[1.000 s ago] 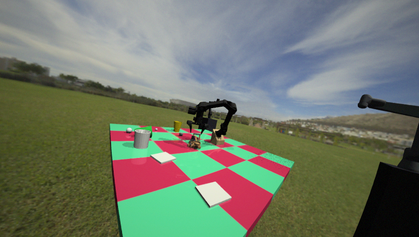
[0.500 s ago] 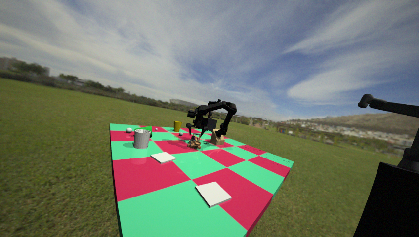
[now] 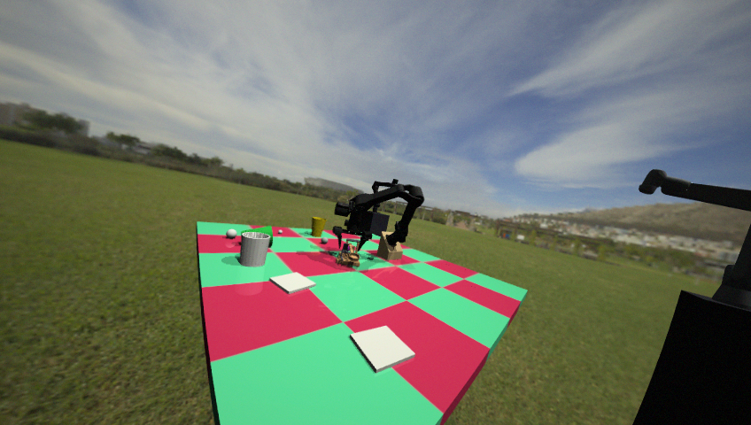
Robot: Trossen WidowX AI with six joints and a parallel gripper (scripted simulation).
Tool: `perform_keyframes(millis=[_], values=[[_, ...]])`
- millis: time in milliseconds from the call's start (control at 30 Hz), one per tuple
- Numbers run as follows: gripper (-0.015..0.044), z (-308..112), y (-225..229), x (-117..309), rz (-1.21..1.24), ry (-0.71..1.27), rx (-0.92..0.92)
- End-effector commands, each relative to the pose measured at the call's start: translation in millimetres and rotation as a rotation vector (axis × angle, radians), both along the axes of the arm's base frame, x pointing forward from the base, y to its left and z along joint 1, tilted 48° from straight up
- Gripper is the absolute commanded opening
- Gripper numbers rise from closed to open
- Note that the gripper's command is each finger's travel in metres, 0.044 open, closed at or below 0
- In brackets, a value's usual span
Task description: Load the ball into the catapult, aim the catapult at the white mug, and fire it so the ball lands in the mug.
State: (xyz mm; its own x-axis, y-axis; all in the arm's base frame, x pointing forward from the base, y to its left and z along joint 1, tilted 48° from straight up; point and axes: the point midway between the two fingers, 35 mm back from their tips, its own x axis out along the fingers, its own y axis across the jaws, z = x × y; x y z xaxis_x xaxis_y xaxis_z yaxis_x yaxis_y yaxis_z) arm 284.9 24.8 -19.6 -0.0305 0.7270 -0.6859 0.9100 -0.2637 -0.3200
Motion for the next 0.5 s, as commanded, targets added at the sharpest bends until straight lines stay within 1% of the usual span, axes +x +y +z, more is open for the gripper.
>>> perform_keyframes(millis=[0,233,467], values=[[0.044,-5.0,5.5,-1.6,-0.002,0.009,0.007],[0.044,-9.4,10.9,-2.6,-0.002,0.009,0.008],[0.0256,-7.3,8.8,-1.6,0.002,0.002,0.003]])
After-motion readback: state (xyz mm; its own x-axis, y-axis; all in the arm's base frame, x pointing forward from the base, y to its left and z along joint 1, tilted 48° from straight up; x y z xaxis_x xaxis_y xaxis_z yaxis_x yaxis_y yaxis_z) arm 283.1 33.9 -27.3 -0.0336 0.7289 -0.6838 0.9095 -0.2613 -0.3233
